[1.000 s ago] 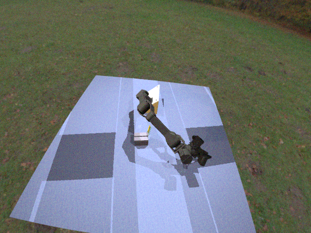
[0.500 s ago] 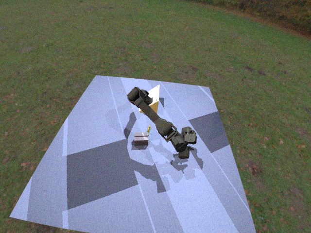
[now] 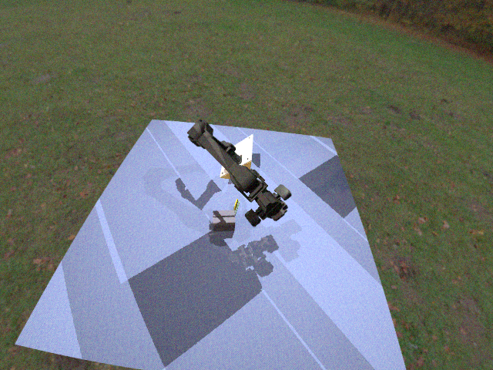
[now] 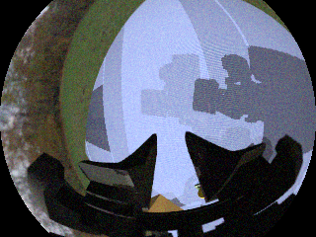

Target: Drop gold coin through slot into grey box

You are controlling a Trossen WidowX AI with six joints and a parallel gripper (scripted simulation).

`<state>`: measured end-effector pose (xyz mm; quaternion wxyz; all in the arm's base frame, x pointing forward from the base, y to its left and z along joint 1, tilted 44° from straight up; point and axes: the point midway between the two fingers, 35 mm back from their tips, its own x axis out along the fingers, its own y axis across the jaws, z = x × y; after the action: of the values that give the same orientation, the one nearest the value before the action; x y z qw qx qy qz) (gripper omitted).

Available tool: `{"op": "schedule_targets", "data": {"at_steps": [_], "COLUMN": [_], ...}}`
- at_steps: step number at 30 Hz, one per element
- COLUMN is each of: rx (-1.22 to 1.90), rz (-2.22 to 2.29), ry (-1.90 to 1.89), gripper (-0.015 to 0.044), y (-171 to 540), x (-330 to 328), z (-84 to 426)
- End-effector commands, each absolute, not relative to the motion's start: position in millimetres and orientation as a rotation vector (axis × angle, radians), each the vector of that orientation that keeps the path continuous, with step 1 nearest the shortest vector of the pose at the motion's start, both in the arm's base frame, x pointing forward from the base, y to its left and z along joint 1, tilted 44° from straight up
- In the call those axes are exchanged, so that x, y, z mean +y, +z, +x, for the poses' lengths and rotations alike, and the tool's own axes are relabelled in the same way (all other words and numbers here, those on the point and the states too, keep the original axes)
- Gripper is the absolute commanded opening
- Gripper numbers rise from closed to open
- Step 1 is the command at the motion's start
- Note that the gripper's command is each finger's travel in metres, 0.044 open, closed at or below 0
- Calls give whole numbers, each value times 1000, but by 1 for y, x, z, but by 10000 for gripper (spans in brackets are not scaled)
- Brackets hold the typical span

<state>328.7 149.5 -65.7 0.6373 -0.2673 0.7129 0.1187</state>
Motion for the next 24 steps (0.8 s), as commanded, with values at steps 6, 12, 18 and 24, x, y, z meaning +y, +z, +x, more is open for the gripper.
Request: {"op": "schedule_targets", "data": {"at_steps": [6,12,18,24], "rx": [1557,1412,1409,1409], "rz": [-469,-414,-413,-413], "ry": [-480,-743,-748,-748], "gripper": [161,161,161,161], "y": [9,40,40,38], "x": [81,54,54,53], "z": [262,234,234,232]}}
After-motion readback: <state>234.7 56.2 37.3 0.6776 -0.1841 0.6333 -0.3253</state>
